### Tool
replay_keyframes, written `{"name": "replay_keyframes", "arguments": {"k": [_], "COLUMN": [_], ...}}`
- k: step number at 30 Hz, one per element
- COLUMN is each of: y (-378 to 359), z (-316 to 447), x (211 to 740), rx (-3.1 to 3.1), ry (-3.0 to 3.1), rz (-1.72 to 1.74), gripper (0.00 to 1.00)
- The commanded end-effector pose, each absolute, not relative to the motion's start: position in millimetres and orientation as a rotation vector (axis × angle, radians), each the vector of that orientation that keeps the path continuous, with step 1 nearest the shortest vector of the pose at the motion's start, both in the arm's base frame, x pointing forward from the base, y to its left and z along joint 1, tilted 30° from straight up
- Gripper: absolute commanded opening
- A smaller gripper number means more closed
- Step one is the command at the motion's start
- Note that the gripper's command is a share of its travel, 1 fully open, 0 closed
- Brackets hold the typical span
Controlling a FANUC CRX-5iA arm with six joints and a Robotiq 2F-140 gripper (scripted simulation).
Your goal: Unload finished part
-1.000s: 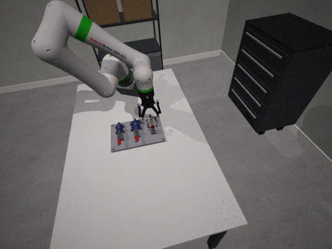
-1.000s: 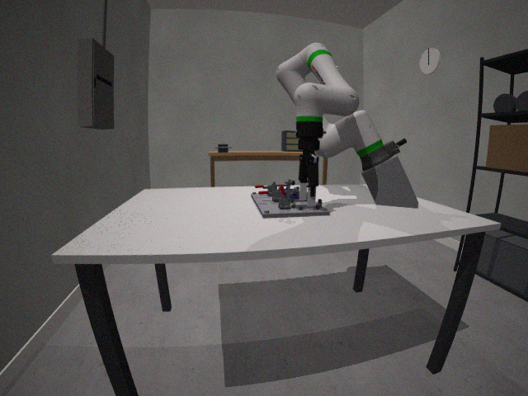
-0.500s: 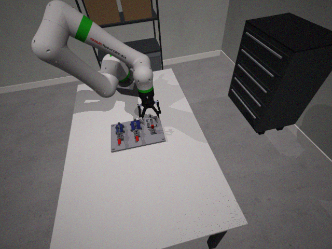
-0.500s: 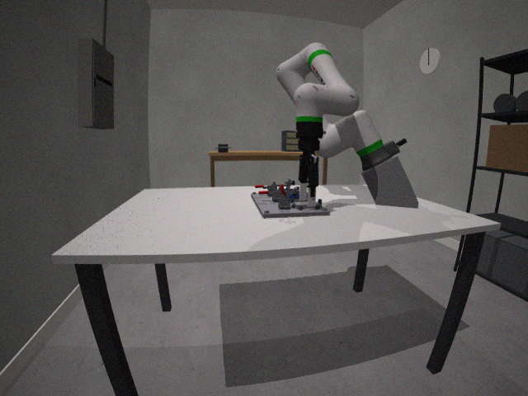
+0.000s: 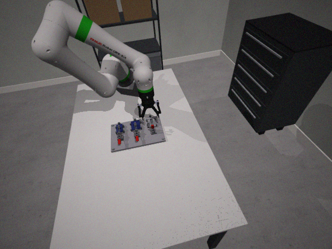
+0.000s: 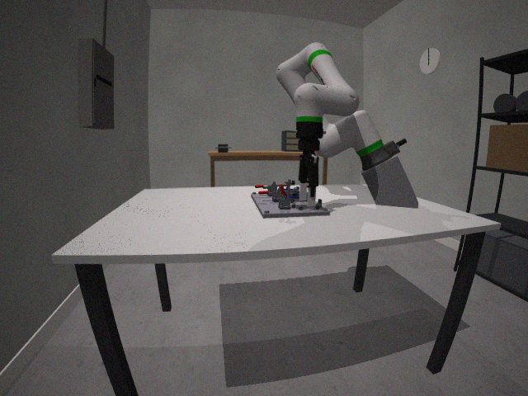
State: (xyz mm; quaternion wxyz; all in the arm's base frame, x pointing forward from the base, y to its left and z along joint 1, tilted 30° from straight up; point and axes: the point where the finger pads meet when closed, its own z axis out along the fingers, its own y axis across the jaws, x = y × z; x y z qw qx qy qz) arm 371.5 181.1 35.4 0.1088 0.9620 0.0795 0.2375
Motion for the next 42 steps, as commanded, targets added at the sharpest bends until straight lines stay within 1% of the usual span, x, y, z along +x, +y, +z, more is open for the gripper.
{"name": "replay_keyframes", "arguments": {"k": [1, 12, 13, 42], "y": [181.3, 181.3, 181.3, 181.3], "z": [35.5, 35.5, 35.5, 35.3], "x": [371.5, 371.5, 371.5, 371.4], "rx": [2.829, 2.829, 2.829, 2.829], "ry": [0.234, 0.234, 0.234, 0.234], "rz": [0.699, 0.699, 0.699, 0.699], "gripper": [0.58, 0.58, 0.0, 0.0]}}
